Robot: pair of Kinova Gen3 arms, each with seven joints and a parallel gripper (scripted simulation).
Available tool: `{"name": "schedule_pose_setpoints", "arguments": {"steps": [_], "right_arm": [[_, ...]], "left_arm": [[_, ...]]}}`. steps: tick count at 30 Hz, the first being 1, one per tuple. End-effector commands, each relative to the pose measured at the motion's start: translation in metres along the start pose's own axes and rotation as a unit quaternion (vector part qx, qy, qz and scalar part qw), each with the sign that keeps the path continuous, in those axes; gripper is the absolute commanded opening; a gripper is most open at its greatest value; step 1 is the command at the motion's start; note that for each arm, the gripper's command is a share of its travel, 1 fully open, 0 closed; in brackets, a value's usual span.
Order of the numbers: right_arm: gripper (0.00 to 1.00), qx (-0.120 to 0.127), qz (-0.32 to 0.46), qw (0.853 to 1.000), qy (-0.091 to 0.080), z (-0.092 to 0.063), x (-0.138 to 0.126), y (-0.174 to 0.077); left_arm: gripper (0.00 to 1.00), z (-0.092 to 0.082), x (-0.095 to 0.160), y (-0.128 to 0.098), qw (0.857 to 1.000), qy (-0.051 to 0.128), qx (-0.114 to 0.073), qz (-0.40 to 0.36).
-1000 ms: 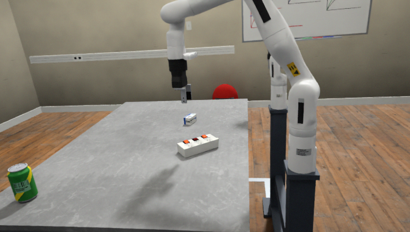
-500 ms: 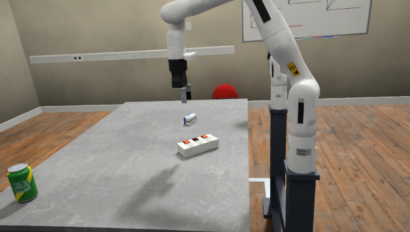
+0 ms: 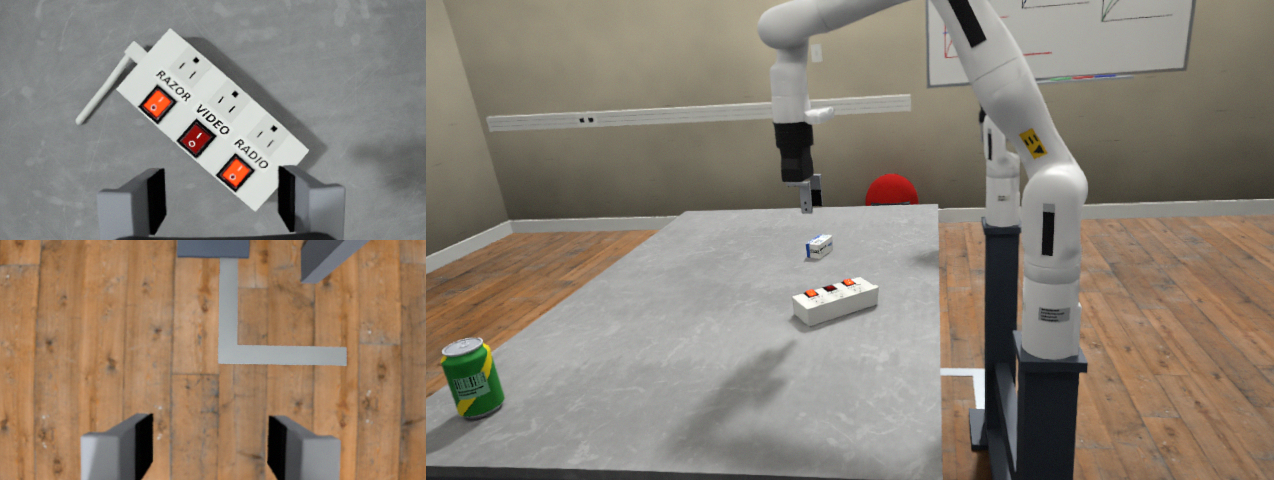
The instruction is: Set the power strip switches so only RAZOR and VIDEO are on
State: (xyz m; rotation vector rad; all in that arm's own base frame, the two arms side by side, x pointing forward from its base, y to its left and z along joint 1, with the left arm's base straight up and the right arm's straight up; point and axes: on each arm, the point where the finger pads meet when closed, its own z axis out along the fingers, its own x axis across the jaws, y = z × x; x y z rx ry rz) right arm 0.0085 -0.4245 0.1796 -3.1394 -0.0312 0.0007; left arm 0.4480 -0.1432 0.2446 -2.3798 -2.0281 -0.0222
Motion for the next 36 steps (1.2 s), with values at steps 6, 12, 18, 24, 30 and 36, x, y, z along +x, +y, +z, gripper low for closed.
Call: {"name": "schedule_pose_setpoints", "arguments": {"steps": [6,12,18,24,30,36], "right_arm": [[1.00,-0.001,0.000,1.000,0.000,-0.001,0.000,0.000],[1.00,-0.001,0.000,1.000,0.000,-0.001,0.000,0.000],[1.00,-0.001,0.000,1.000,0.000,-0.001,0.000,0.000],[1.00,-0.001,0.000,1.000,0.000,-0.001,0.000,0.000],[1.00,-0.001,0.000,1.000,0.000,-0.001,0.000,0.000],[1.00,-0.001,0.000,1.000,0.000,-0.001,0.000,0.000]], "left_arm": [[1.00,0.021,-0.005,-0.011,1.000,-0.004,-0.001,-0.029],[1.00,0.055,-0.010,-0.033,0.997,-0.009,-0.001,-0.077],[1.00,0.062,-0.011,-0.038,0.996,-0.010,-0.001,-0.087],[1.00,0.062,-0.011,-0.038,0.996,-0.010,-0.001,-0.087],[1.00,0.062,-0.011,-0.038,0.996,-0.010,-0.001,-0.087],[1.00,0.062,-0.011,-0.038,0.996,-0.010,0.000,-0.084]]}}
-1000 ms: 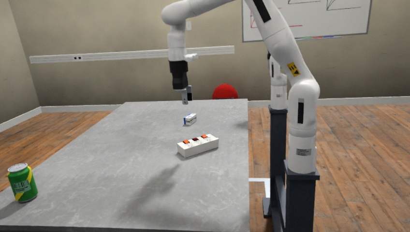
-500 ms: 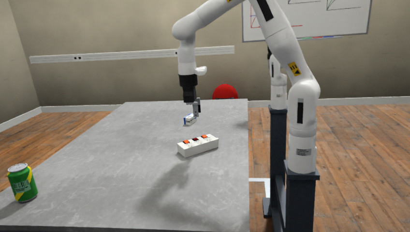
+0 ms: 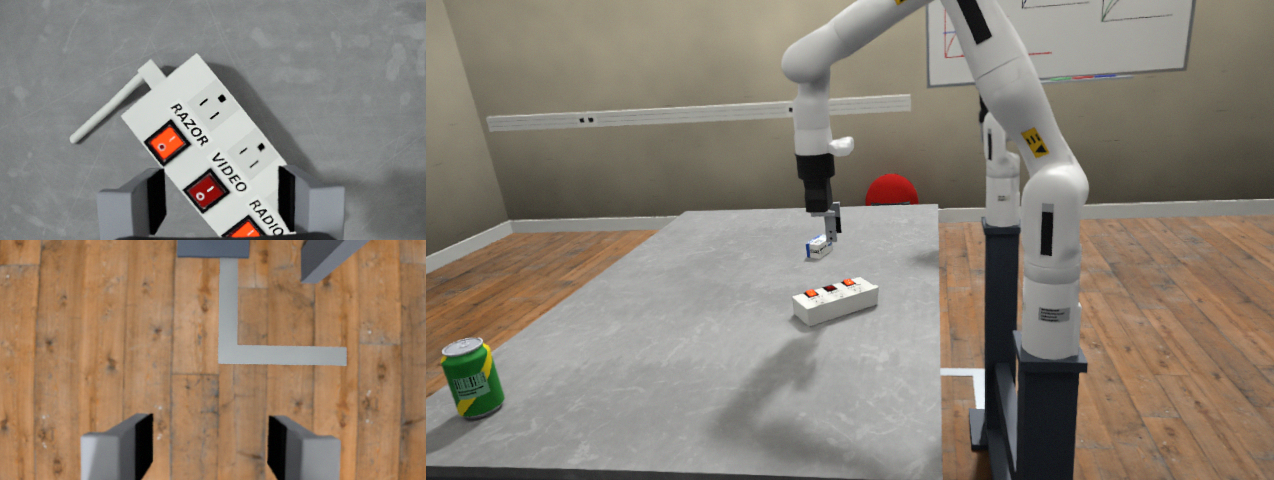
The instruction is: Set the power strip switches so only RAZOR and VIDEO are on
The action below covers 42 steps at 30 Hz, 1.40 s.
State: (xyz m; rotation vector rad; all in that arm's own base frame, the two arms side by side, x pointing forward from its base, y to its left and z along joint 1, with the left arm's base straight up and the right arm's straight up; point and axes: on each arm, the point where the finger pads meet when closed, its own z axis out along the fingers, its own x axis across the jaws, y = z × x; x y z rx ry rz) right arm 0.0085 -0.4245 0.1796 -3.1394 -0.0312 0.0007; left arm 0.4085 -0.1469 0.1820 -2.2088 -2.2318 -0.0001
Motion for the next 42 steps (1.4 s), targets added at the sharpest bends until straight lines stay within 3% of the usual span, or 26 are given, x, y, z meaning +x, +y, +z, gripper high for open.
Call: {"name": "schedule_pose_setpoints", "arguments": {"steps": [1,11,25,32,38,40,42], "right_arm": [[1.00,-0.001,0.000,1.000,0.000,-0.001,0.000,0.000],[1.00,-0.001,0.000,1.000,0.000,-0.001,0.000,0.000],[1.00,-0.001,0.000,1.000,0.000,-0.001,0.000,0.000],[1.00,-0.001,0.000,1.000,0.000,-0.001,0.000,0.000],[1.00,-0.001,0.000,1.000,0.000,-0.001,0.000,0.000],[1.00,-0.001,0.000,1.000,0.000,-0.001,0.000,0.000],[1.00,-0.001,0.000,1.000,0.000,-0.001,0.000,0.000]], "left_arm": [[1.00,-0.001,0.000,0.000,1.000,0.000,-0.001,0.003],[1.00,0.002,0.002,0.000,1.000,0.001,0.000,0.030],[1.00,0.010,0.008,-0.003,0.990,0.005,0.004,0.139],[1.00,0.017,0.012,-0.004,0.970,0.007,0.008,0.241],[1.00,0.025,0.017,-0.004,0.939,0.008,0.011,0.345],[1.00,0.025,0.017,-0.004,0.939,0.008,0.011,0.345],[1.00,0.027,0.018,-0.003,0.924,0.008,0.012,0.381]]}}
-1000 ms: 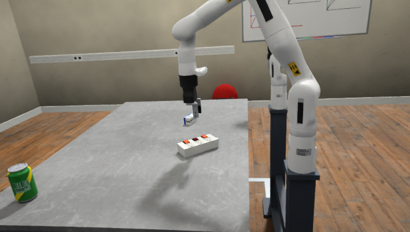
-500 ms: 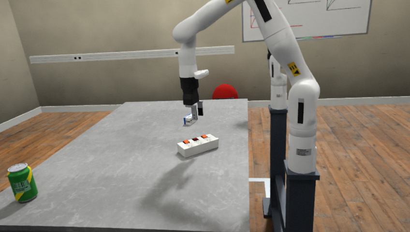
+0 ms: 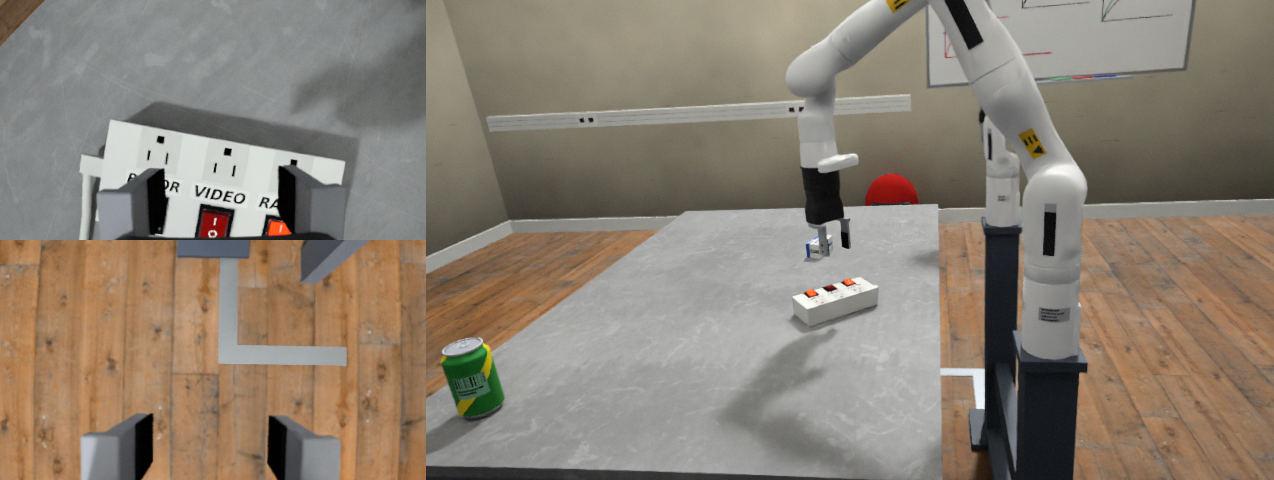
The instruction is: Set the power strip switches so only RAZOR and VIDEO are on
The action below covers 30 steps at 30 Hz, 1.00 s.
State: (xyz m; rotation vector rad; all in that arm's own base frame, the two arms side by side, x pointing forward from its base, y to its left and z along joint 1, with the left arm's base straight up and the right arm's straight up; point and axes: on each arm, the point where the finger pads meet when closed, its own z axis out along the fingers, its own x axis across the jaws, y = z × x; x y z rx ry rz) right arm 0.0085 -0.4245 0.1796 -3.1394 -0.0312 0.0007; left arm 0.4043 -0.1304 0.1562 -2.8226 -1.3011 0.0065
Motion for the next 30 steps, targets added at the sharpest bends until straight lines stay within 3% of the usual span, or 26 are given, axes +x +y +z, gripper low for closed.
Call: {"name": "schedule_pose_setpoints", "arguments": {"steps": [1,7,13,15,21,30], "right_arm": [[1.00,-0.001,0.000,1.000,0.000,-0.001,0.000,0.000],[1.00,-0.001,0.000,1.000,0.000,-0.001,0.000,0.000],[1.00,-0.001,0.000,1.000,0.000,-0.001,0.000,0.000],[1.00,-0.001,0.000,1.000,0.000,-0.001,0.000,0.000],[1.00,-0.001,0.000,1.000,0.000,-0.001,0.000,0.000],[1.00,-0.001,0.000,1.000,0.000,-0.001,0.000,0.000]], "left_arm": [[1.00,0.003,0.002,0.000,0.999,-0.001,-0.001,0.053],[1.00,0.010,0.005,0.000,0.984,-0.001,0.001,0.178],[1.00,0.018,0.007,0.002,0.952,-0.001,0.001,0.305],[1.00,0.018,0.007,0.002,0.952,-0.001,0.001,0.305],[1.00,0.024,0.008,0.006,0.905,0.000,-0.001,0.424],[1.00,0.031,0.006,0.014,0.818,0.002,-0.005,0.575]]}}
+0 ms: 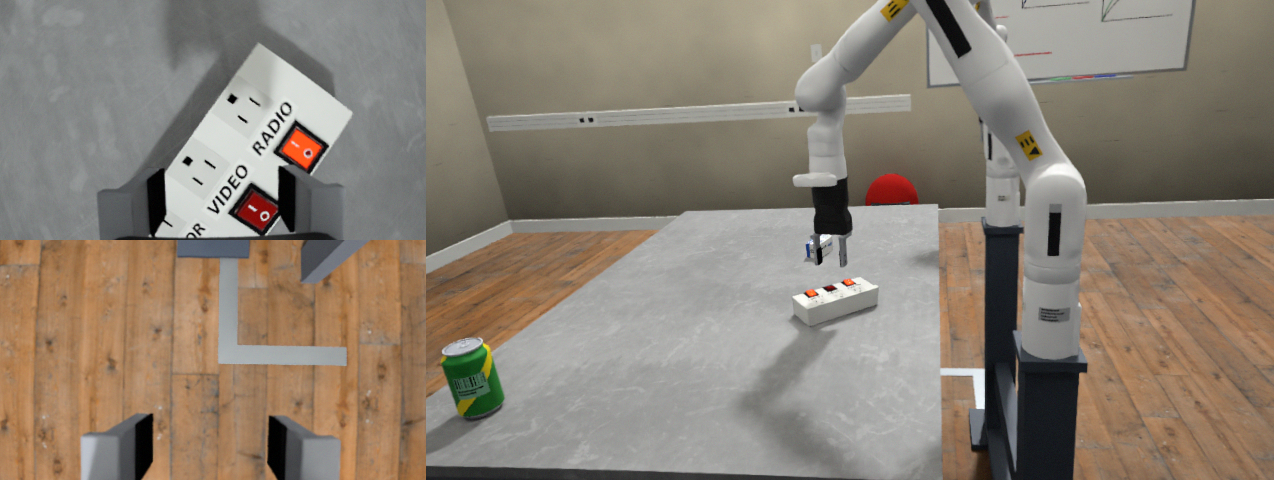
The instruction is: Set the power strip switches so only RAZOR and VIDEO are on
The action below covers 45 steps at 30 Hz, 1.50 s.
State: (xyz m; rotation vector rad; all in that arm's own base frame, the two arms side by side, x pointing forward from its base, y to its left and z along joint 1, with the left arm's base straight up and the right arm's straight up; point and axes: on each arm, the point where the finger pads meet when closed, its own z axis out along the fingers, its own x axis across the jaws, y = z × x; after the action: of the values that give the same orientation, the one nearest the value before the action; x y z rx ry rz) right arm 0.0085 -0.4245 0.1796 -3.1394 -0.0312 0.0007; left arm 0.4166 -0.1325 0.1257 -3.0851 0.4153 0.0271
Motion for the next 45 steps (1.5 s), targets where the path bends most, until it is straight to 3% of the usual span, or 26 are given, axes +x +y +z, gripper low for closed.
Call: {"name": "schedule_pose_setpoints", "arguments": {"steps": [1,17,30,42,43,45], "right_arm": [[1.00,-0.001,0.000,1.000,0.000,-0.001,0.000,0.000],[1.00,-0.001,0.000,1.000,0.000,-0.001,0.000,0.000],[1.00,-0.001,0.000,1.000,0.000,-0.001,0.000,0.000],[1.00,-0.001,0.000,1.000,0.000,-0.001,0.000,0.000],[1.00,-0.001,0.000,1.000,0.000,-0.001,0.000,0.000],[1.00,-0.001,0.000,1.000,0.000,-0.001,0.000,0.000]], "left_arm": [[1.00,0.001,0.002,0.001,0.999,0.002,-0.005,0.047],[1.00,0.008,0.010,0.012,0.969,0.011,-0.008,0.246],[1.00,0.009,0.013,0.017,0.953,0.014,-0.009,0.304],[1.00,0.009,0.013,0.017,0.950,0.015,-0.009,0.312],[0.00,0.009,0.013,0.017,0.950,0.015,-0.009,0.312],[0.00,0.009,0.013,0.017,0.950,0.015,-0.009,0.312]]}}
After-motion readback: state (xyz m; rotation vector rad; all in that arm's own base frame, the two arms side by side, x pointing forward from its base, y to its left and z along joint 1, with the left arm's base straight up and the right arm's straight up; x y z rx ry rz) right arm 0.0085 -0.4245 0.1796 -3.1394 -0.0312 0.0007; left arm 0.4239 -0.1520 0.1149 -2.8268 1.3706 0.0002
